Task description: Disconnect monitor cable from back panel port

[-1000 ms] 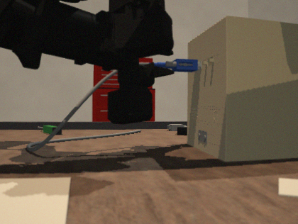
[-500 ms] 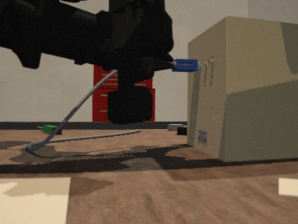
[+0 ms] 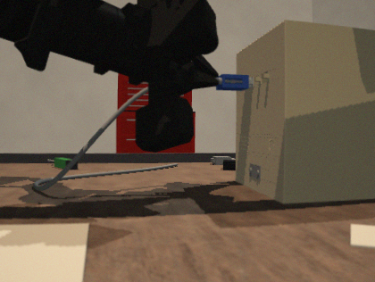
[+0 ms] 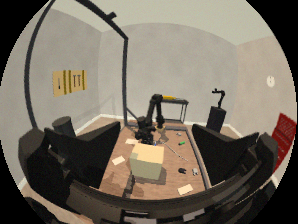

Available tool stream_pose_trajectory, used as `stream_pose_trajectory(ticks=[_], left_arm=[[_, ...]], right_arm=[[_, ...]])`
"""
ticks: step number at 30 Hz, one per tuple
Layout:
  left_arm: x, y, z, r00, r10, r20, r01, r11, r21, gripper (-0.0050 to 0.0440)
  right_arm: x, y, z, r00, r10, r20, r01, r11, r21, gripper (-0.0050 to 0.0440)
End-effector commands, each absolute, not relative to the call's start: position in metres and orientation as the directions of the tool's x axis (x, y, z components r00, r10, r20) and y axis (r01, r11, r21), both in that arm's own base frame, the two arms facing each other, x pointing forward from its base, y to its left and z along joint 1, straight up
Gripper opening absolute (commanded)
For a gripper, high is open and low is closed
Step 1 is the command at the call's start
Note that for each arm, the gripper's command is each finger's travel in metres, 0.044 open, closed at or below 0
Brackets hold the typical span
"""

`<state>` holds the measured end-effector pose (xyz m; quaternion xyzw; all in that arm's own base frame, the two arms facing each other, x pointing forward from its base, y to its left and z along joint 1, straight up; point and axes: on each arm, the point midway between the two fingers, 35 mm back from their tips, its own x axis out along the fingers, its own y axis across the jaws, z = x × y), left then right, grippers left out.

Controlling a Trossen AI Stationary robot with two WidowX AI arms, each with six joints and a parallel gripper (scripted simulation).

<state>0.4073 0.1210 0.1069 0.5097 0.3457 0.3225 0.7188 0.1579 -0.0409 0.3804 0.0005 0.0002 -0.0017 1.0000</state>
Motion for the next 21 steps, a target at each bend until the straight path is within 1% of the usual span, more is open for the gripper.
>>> stream_pose_trajectory(ticks=[1, 21], left_arm=[[0.4082, 0.1218, 0.1166, 0.560, 0.808, -0.183, -0.151, 0.317, 0.936, 0.0000], [0.4078, 0.1231, 0.1199, 0.577, 0.772, -0.266, -0.205, 0.453, 0.868, 0.0000]], right_arm=[[0.1576, -0.0394, 0.3837, 1.000, 0.000, 0.001, 0.000, 1.000, -0.006, 0.0440], [0.1576, -0.0394, 0.3837, 1.000, 0.000, 0.001, 0.000, 1.000, -0.006, 0.0440]])
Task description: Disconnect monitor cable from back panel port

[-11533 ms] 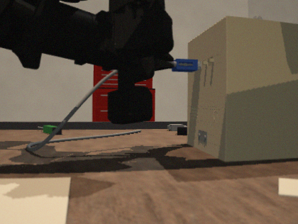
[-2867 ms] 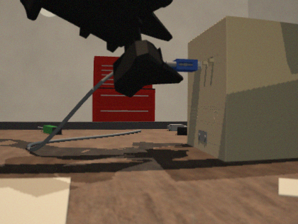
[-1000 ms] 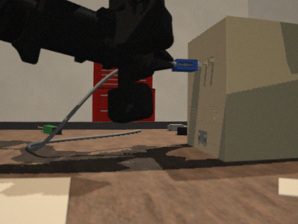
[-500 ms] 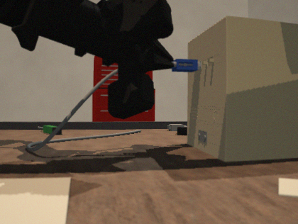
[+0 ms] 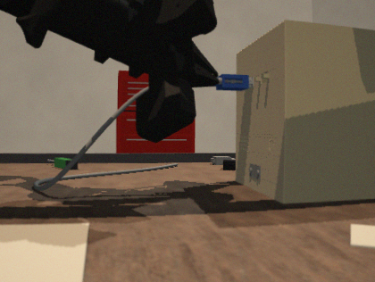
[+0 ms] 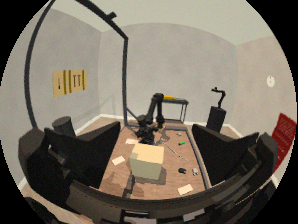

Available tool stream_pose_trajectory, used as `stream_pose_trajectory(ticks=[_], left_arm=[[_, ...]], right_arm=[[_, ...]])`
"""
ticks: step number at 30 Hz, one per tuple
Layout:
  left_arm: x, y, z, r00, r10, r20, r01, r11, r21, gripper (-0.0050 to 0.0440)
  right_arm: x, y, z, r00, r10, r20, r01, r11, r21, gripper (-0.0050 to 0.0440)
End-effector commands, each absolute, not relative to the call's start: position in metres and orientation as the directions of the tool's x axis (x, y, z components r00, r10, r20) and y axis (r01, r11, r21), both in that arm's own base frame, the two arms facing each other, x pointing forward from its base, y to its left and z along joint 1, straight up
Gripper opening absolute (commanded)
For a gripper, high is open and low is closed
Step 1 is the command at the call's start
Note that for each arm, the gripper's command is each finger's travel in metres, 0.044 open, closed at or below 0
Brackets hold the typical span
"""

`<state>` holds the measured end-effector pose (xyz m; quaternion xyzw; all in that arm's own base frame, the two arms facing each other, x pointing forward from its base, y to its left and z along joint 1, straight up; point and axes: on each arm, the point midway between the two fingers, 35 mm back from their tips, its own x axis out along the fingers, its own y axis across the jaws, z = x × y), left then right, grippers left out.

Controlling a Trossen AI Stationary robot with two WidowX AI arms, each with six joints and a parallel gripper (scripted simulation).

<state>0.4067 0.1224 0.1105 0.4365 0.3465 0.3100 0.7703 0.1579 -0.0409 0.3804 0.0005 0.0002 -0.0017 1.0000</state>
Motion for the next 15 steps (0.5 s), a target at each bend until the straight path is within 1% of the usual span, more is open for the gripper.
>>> stream_pose_trajectory(ticks=[1, 15], left_arm=[[0.4076, 0.1233, 0.1204, 0.579, 0.766, -0.279, -0.213, 0.473, 0.855, 0.0000], [0.4071, 0.1243, 0.1223, 0.592, 0.737, -0.327, -0.244, 0.551, 0.798, 0.0000]], right_arm=[[0.1576, -0.0394, 0.3837, 1.000, 0.000, 0.001, 0.000, 1.000, -0.006, 0.0440], [0.1576, -0.0394, 0.3837, 1.000, 0.000, 0.001, 0.000, 1.000, -0.006, 0.0440]])
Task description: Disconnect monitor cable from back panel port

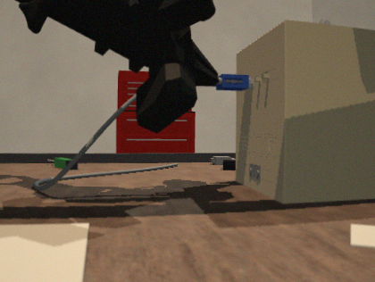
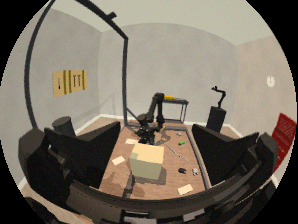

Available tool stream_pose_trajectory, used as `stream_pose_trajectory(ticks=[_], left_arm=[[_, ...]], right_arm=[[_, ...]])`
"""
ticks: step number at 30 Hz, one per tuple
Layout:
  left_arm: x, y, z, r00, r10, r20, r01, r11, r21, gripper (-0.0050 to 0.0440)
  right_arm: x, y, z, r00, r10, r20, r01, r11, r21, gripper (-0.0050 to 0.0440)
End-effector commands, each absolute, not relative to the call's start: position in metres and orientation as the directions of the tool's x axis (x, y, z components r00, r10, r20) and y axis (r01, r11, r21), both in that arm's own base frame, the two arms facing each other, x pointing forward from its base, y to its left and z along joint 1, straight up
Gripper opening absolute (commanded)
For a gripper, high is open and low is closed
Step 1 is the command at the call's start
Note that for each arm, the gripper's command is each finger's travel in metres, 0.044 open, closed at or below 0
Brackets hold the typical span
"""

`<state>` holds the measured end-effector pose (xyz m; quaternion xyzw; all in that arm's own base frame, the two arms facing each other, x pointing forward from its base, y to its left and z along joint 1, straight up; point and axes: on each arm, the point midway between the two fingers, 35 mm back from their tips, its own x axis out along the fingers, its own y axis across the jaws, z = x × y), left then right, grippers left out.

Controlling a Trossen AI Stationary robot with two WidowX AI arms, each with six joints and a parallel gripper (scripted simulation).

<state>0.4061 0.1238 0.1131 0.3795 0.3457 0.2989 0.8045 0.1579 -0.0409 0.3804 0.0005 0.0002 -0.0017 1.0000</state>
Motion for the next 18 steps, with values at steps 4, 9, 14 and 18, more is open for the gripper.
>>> stream_pose_trajectory(ticks=[4, 9, 14, 18], left_arm=[[0.4068, 0.1251, 0.1234, 0.601, 0.717, -0.354, -0.261, 0.595, 0.760, 0.0000], [0.4066, 0.1259, 0.1245, 0.610, 0.695, -0.380, -0.277, 0.637, 0.720, 0.0000], [0.4065, 0.1260, 0.1246, 0.612, 0.692, -0.384, -0.279, 0.643, 0.713, 0.0000], [0.4065, 0.1260, 0.1246, 0.612, 0.692, -0.384, -0.279, 0.643, 0.713, 0.0096]], right_arm=[[0.1576, -0.0394, 0.3837, 1.000, 0.000, 0.001, 0.000, 1.000, -0.006, 0.0440], [0.1576, -0.0394, 0.3837, 1.000, 0.000, 0.001, 0.000, 1.000, -0.006, 0.0440], [0.1576, -0.0394, 0.3837, 1.000, 0.000, 0.001, 0.000, 1.000, -0.006, 0.0440], [0.1576, -0.0394, 0.3837, 1.000, 0.000, 0.001, 0.000, 1.000, -0.006, 0.0440]])
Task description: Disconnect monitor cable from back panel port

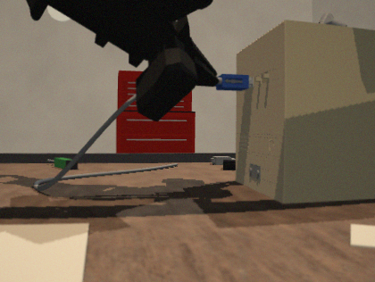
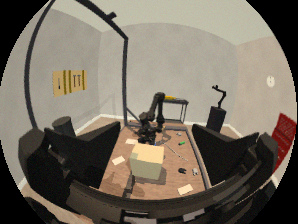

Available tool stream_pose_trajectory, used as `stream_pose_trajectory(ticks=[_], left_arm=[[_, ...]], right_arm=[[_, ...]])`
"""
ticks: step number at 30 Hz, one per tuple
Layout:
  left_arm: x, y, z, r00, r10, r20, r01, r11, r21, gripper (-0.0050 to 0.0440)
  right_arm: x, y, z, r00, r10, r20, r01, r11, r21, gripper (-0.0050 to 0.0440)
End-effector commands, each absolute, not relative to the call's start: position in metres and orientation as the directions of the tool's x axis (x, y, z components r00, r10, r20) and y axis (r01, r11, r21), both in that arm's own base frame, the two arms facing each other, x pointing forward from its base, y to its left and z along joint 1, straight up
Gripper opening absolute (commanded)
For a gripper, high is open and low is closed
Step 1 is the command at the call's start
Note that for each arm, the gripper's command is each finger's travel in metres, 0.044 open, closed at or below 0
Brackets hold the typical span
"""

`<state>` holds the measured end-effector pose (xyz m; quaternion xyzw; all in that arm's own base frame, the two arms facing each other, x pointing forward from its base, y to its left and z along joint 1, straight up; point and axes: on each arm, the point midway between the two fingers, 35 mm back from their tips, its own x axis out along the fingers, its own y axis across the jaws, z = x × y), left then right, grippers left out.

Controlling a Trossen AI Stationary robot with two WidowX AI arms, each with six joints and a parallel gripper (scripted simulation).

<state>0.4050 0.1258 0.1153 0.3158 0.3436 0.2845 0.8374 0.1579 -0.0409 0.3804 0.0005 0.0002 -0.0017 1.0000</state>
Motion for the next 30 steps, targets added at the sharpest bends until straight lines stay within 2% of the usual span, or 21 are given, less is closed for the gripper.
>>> stream_pose_trajectory(ticks=[1, 8, 10, 16, 30], left_arm=[[0.4065, 0.1260, 0.1246, 0.612, 0.692, -0.384, -0.279, 0.643, 0.713, 0.0120], [0.4065, 0.1260, 0.1246, 0.612, 0.692, -0.384, -0.279, 0.643, 0.713, 0.0288], [0.4065, 0.1260, 0.1246, 0.612, 0.692, -0.384, -0.279, 0.643, 0.713, 0.0288], [0.4065, 0.1260, 0.1246, 0.612, 0.692, -0.384, -0.279, 0.643, 0.713, 0.0432], [0.4086, 0.1261, 0.1240, 0.613, 0.703, -0.360, -0.266, 0.613, 0.744, 0.0440]], right_arm=[[0.1576, -0.0394, 0.3837, 1.000, 0.000, 0.001, 0.000, 1.000, -0.006, 0.0440], [0.1576, -0.0394, 0.3837, 1.000, 0.000, 0.001, 0.000, 1.000, -0.006, 0.0440], [0.1576, -0.0394, 0.3837, 1.000, 0.000, 0.001, 0.000, 1.000, -0.006, 0.0440], [0.1576, -0.0394, 0.3837, 1.000, 0.000, 0.001, 0.000, 1.000, -0.006, 0.0440], [0.1576, -0.0394, 0.3837, 1.000, 0.000, 0.001, 0.000, 1.000, -0.006, 0.0440]])
